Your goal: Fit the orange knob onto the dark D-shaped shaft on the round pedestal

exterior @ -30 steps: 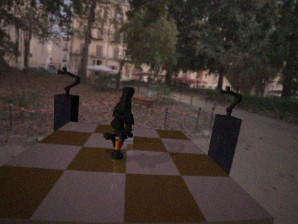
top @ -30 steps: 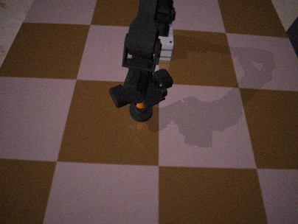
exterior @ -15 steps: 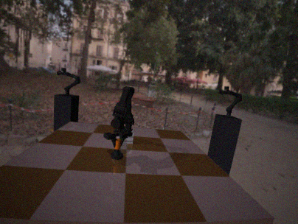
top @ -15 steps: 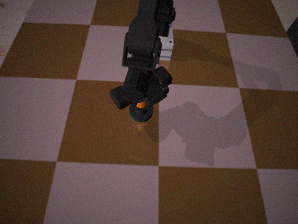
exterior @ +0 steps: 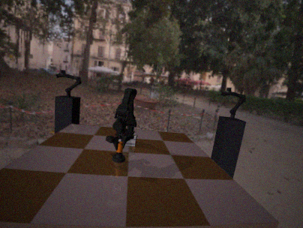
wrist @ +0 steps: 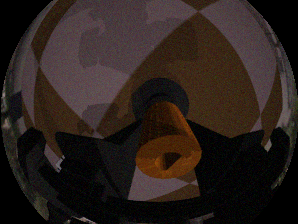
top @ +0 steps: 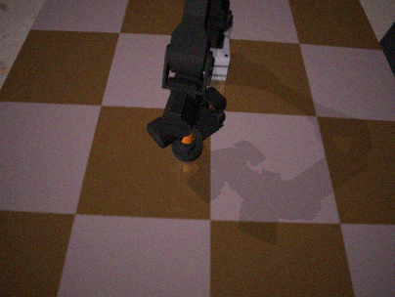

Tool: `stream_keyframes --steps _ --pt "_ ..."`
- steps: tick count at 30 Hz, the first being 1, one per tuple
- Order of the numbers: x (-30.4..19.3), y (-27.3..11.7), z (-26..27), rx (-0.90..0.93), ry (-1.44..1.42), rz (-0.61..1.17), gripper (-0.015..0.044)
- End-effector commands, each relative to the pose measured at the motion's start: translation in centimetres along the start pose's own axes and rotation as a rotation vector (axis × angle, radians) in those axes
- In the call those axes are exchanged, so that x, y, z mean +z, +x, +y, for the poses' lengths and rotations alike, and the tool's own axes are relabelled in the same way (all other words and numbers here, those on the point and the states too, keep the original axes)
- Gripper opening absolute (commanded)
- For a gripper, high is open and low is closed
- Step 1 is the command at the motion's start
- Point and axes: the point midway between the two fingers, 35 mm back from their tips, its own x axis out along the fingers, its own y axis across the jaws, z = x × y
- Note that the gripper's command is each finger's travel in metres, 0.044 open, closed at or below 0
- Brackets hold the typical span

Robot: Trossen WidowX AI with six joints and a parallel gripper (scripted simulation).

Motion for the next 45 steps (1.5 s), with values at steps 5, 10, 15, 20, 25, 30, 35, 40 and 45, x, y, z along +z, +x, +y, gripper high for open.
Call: stream_keyframes --steps 5,10,15,20,25,30,35,40,45 --pt "-0.02 0.06 -0.05 -0.001 -0.006 0.001 0.0" --pt "-0.03 0.11 -0.05 -0.001 -0.006 0.001 0.0" --pt "-0.03 0.15 -0.04 -0.001 -0.006 0.001 0.0" --pt "-0.03 0.15 -0.04 -0.001 -0.006 0.001 0.0" --pt "-0.02 -0.21 -0.04 -0.001 -0.006 0.001 0.0" --pt "0.03 -0.41 -0.09 -0.001 -0.031 0.001 0.0" --pt "0.11 -0.34 -0.18 -0.001 -0.205 0.001 0.0" --pt "0.05 -0.07 -0.1 -0.001 -0.215 0.001 0.0" --pt "-0.03 0.0 0.0 -0.001 -0.215 0.001 0.0"
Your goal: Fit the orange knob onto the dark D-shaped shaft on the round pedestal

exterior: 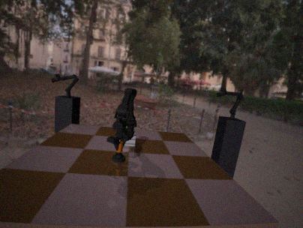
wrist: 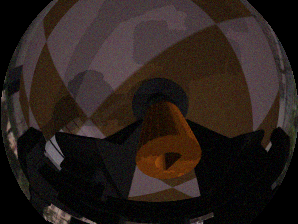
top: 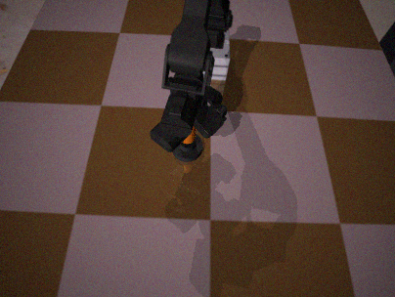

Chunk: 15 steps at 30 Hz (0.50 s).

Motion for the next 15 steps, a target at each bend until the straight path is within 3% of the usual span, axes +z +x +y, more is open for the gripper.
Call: stream_keyframes --steps 1,15 --pt "-0.06 0.05 0.08 -0.001 -0.011 0.001 0.0" --pt "-0.02 0.23 -0.05 -0.001 -0.011 0.001 0.0"
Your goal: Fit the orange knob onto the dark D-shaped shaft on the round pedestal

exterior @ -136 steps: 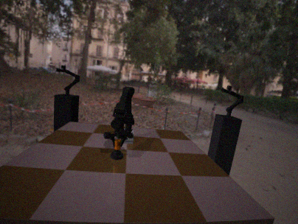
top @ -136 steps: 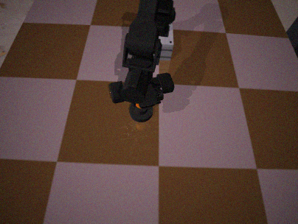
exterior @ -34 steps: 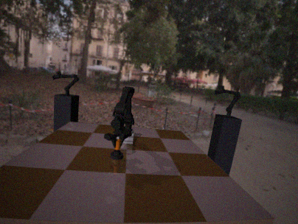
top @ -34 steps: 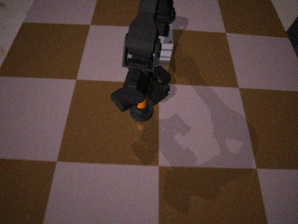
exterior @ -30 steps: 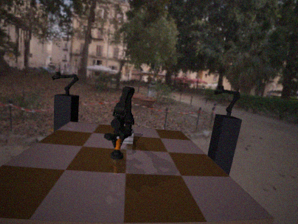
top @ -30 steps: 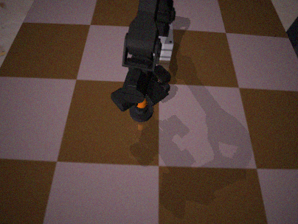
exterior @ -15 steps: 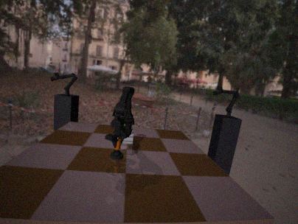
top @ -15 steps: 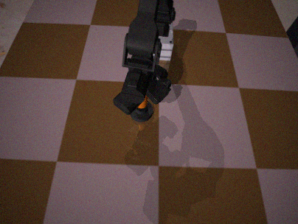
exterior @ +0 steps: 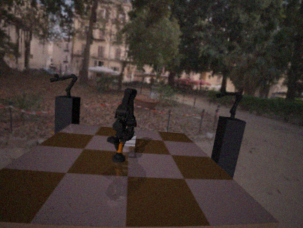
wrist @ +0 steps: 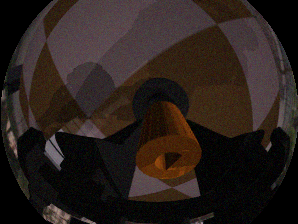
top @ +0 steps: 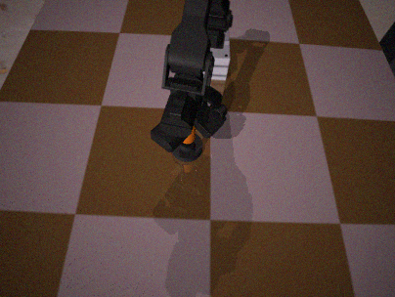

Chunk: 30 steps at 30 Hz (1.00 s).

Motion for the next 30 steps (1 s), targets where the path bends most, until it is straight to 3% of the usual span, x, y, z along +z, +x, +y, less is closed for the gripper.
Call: stream_keyframes --steps 1,9,16,30 --pt "0.01 0.07 -0.12 -0.003 -0.004 0.0 0.0" --pt "0.02 -0.49 -0.15 -0.003 -0.013 0.0 0.0" --pt "0.03 -0.38 -0.17 -0.003 -0.214 0.001 0.0" --pt "-0.01 0.02 -0.08 -0.003 -0.214 0.001 0.0"
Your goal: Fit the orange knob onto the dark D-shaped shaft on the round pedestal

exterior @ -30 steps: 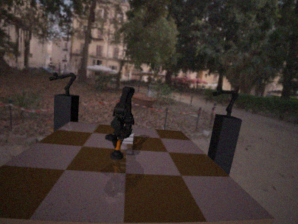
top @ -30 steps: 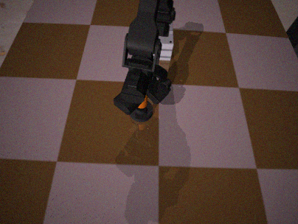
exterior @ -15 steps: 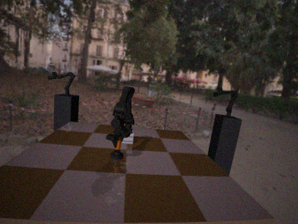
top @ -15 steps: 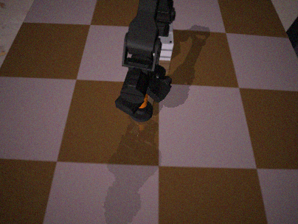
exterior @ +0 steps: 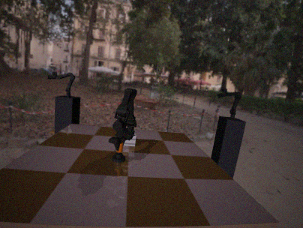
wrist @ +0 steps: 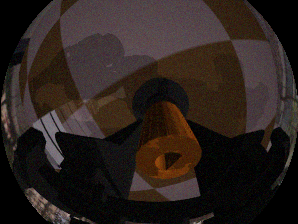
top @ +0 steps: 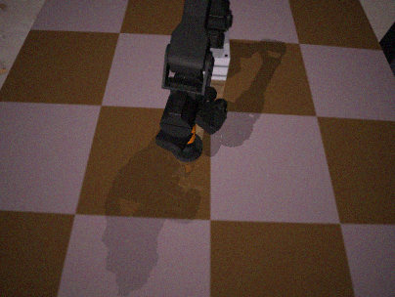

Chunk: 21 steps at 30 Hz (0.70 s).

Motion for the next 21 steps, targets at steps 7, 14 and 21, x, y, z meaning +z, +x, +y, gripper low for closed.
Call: stream_keyframes --steps 7,14,21 --pt "-0.02 0.09 -0.05 -0.001 -0.006 0.002 0.0" --pt "-0.02 0.14 -0.05 -0.001 -0.006 0.002 0.0" --pt "-0.03 -0.18 -0.04 -0.001 -0.006 0.002 0.0"
